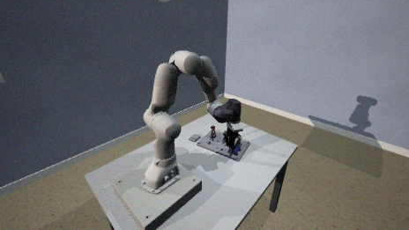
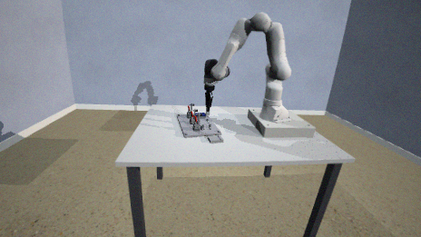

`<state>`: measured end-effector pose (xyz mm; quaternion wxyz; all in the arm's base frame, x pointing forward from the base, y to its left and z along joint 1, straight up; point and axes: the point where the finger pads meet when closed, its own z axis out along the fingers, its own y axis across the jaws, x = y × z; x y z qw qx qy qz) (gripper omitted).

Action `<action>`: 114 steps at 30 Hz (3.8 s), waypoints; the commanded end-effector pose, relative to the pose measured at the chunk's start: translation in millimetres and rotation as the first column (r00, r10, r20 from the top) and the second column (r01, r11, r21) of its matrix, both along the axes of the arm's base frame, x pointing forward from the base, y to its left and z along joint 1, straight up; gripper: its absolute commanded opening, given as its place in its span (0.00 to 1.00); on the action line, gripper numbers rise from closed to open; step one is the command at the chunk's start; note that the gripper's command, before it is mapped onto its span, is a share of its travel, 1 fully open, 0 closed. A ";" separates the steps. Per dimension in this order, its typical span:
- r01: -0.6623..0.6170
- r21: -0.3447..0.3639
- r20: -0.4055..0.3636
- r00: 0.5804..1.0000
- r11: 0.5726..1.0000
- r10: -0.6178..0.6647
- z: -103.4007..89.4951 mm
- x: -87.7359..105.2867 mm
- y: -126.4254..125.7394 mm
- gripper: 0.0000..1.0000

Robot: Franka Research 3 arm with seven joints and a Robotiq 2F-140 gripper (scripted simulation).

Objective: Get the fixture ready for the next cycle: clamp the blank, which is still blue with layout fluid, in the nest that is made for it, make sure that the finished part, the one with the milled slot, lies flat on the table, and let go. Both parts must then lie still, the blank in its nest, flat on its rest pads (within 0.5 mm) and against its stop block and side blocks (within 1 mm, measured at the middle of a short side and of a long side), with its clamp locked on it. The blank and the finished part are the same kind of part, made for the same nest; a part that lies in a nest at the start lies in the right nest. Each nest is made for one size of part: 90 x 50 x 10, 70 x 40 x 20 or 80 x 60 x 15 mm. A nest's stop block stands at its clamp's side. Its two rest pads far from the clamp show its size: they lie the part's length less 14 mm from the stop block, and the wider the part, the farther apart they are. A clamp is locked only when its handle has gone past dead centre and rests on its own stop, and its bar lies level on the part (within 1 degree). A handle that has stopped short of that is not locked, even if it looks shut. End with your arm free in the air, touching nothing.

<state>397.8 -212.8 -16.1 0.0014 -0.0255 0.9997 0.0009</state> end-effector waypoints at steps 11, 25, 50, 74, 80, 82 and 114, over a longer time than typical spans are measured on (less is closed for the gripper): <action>0.005 0.003 -0.003 1.000 1.000 -0.005 -0.7 3.7 1.9 0.00; 0.005 0.003 -0.003 1.000 1.000 -0.005 -0.7 4.5 1.9 0.00; 0.005 0.003 -0.003 1.000 1.000 -0.005 -0.7 9.4 2.2 0.00; 0.005 0.003 -0.003 1.000 1.000 -0.005 -0.7 -10.2 1.3 0.00; 0.005 0.003 -0.003 1.000 1.000 -0.005 4.0 -10.6 1.2 0.00; 0.005 0.003 -0.003 1.000 1.000 -0.005 11.7 -10.6 1.2 0.00; 0.005 0.003 -0.003 1.000 1.000 -0.005 104.9 -10.6 0.7 0.28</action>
